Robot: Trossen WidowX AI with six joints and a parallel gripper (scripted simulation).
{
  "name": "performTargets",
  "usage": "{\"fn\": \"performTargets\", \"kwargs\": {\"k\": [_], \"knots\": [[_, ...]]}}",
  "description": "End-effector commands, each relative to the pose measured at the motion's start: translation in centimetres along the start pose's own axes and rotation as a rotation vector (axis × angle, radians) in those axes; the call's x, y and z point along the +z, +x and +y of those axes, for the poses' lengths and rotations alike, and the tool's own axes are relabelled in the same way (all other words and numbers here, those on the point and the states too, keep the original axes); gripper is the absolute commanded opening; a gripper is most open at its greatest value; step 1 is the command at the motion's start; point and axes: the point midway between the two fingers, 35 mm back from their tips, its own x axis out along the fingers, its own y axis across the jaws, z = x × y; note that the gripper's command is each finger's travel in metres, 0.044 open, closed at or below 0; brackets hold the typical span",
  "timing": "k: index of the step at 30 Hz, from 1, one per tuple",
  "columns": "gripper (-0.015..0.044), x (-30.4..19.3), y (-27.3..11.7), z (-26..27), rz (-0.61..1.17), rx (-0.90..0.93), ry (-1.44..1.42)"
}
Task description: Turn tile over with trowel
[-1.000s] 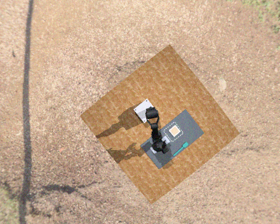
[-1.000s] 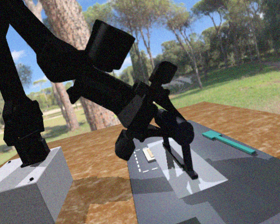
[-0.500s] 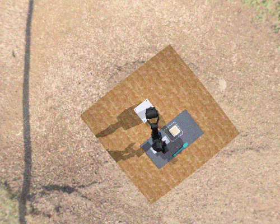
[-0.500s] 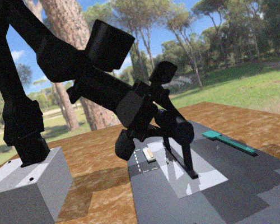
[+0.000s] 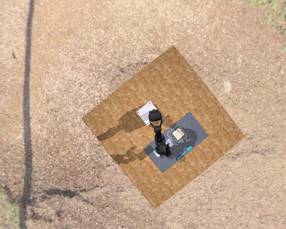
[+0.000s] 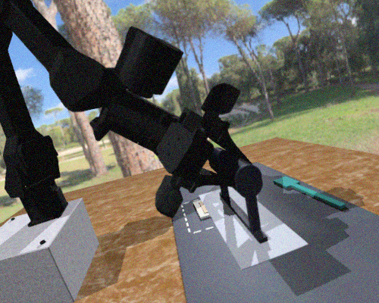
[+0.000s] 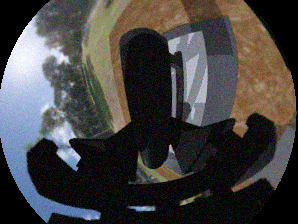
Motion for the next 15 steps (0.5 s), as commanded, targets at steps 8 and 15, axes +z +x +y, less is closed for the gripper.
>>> {"fn": "performTargets", "kwargs": {"k": [8,15], "knots": [[0.0,-2.2,1.1,0.6,0.086,-0.012,-0.082],[0.0,-6.8,2.9,1.4,0.255,-0.027,-0.251]]}}
